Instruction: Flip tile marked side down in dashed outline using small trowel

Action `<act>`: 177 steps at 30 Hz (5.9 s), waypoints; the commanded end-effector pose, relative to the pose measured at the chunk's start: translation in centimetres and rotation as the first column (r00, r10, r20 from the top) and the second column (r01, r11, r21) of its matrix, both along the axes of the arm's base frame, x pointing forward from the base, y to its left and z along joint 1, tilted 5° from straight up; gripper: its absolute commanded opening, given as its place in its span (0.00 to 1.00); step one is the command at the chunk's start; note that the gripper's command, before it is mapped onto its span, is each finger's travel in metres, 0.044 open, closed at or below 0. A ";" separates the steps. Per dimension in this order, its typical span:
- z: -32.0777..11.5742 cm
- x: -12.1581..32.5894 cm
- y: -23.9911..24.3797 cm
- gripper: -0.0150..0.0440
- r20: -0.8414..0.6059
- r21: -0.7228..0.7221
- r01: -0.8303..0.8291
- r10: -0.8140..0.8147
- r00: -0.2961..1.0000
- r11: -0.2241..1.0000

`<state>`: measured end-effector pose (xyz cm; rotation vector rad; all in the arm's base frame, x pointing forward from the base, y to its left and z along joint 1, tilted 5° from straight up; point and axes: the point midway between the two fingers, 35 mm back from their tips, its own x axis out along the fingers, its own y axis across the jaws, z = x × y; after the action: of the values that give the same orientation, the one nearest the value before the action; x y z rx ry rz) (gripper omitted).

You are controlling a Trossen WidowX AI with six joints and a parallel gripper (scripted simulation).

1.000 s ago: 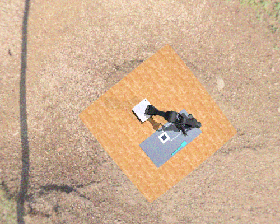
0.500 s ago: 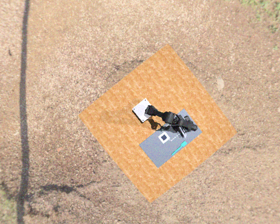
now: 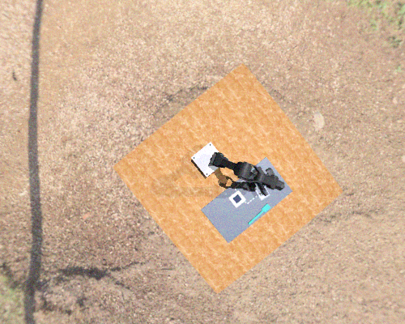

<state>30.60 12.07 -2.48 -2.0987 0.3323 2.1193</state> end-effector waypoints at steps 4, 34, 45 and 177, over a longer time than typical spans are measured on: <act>0.0 0.0 0.0 0.25 0.000 0.000 0.001 -0.001 1.000 1.000; 1.5 2.1 7.3 0.42 0.013 0.007 0.002 -0.002 1.000 1.000; 1.5 2.1 7.9 0.42 0.010 0.004 -0.008 0.008 1.000 1.000; 0.6 8.3 -2.4 0.47 0.034 0.000 0.355 -0.355 0.934 0.935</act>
<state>38.88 9.59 -1.86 -1.9678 0.5754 1.9427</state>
